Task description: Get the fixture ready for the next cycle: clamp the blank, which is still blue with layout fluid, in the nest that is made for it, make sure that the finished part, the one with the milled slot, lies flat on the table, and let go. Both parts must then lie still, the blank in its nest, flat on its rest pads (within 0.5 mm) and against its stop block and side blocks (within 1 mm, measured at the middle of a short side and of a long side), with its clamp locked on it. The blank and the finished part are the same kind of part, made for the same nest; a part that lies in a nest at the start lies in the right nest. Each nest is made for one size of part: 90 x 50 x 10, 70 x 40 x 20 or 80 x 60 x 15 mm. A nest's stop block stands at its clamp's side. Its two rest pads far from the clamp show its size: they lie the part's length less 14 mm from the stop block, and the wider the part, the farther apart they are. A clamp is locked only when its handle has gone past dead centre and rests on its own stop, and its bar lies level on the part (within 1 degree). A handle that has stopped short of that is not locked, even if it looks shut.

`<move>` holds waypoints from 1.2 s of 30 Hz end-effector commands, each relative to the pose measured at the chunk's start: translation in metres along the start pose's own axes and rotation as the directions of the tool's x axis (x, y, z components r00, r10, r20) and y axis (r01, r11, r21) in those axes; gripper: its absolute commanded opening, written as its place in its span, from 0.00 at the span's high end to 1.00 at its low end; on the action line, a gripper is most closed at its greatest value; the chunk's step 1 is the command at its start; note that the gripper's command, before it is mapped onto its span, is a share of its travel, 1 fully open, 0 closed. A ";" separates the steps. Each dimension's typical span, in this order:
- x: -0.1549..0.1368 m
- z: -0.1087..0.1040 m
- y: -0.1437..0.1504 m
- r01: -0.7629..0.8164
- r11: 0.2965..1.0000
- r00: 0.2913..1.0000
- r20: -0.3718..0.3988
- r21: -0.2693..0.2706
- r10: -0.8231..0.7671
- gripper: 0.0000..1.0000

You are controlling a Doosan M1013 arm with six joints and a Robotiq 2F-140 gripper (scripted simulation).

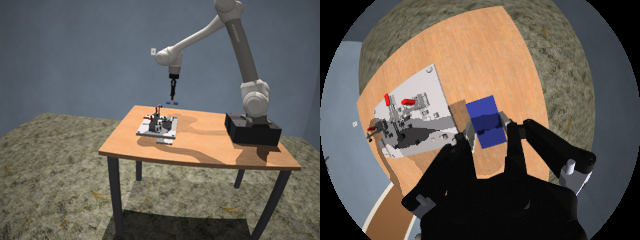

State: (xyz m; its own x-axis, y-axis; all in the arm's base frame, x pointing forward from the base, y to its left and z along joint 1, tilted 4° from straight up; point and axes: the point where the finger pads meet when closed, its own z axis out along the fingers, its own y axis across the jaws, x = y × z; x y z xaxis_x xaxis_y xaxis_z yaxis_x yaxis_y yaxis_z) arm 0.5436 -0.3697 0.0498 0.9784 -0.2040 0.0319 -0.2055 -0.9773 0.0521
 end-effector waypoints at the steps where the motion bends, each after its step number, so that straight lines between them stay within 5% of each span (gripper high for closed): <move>1: 0.000 0.000 0.000 0.000 1.000 1.000 0.000 0.000 0.000 1.00; 19: 0.000 0.000 -0.006 0.000 1.000 1.000 0.000 0.000 0.000 1.00; 36: 0.001 0.004 -0.065 0.000 1.000 1.000 0.000 0.000 0.000 1.00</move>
State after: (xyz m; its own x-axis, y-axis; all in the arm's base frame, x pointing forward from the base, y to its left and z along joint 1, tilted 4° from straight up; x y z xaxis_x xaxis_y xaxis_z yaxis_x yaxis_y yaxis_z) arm 0.5561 -0.3144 0.0433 0.9785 -0.2037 0.0319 -0.2051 -0.9774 0.0519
